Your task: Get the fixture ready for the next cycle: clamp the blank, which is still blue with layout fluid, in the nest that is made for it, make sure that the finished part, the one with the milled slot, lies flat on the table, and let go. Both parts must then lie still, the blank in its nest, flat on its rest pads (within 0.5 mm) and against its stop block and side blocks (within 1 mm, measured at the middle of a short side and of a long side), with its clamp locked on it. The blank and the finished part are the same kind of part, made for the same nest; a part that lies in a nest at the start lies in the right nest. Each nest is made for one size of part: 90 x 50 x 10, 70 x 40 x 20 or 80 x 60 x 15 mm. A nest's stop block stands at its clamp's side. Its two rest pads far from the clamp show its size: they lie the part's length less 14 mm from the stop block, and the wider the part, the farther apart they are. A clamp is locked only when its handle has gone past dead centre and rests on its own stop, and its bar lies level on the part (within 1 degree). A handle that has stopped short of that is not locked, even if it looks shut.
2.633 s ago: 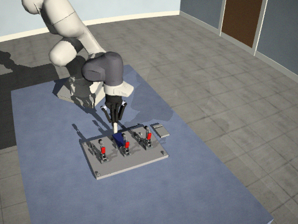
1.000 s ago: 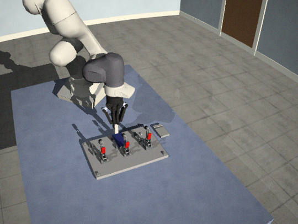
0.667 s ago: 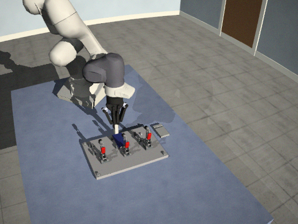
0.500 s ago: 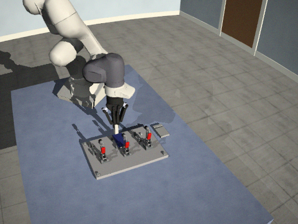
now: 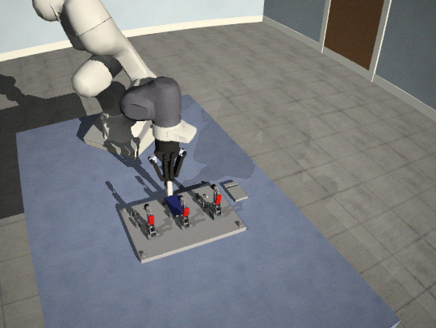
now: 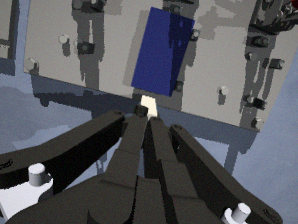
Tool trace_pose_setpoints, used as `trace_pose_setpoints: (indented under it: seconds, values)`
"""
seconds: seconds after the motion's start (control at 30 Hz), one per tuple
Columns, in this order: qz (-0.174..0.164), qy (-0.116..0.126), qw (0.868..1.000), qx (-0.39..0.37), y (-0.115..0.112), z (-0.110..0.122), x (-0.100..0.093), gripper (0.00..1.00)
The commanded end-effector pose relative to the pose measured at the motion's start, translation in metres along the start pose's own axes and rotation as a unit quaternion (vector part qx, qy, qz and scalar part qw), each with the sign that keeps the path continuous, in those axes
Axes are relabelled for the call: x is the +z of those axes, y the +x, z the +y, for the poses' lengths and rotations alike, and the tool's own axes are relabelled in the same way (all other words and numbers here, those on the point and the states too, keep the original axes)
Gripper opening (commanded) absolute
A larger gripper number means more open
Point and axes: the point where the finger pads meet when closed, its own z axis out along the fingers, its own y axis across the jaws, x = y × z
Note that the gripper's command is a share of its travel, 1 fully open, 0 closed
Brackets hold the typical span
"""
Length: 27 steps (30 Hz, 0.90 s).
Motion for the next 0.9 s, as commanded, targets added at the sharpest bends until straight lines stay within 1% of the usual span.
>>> trace_pose_setpoints:
  seconds: [0.0,0.33,0.4,0.6,0.87]
  values:
    - [0.001,0.001,1.000,0.002,-0.007,-0.001,0.000,0.00]
    - [0.001,0.001,1.000,0.002,-0.011,-0.001,-0.002,0.00]
    - [0.001,0.001,1.000,0.002,-0.011,-0.001,-0.008,0.00]
    - [0.001,0.001,1.000,0.002,-0.011,-0.001,-0.035,0.00]
    - [0.001,0.001,1.000,0.002,-0.011,-0.001,-0.040,0.00]
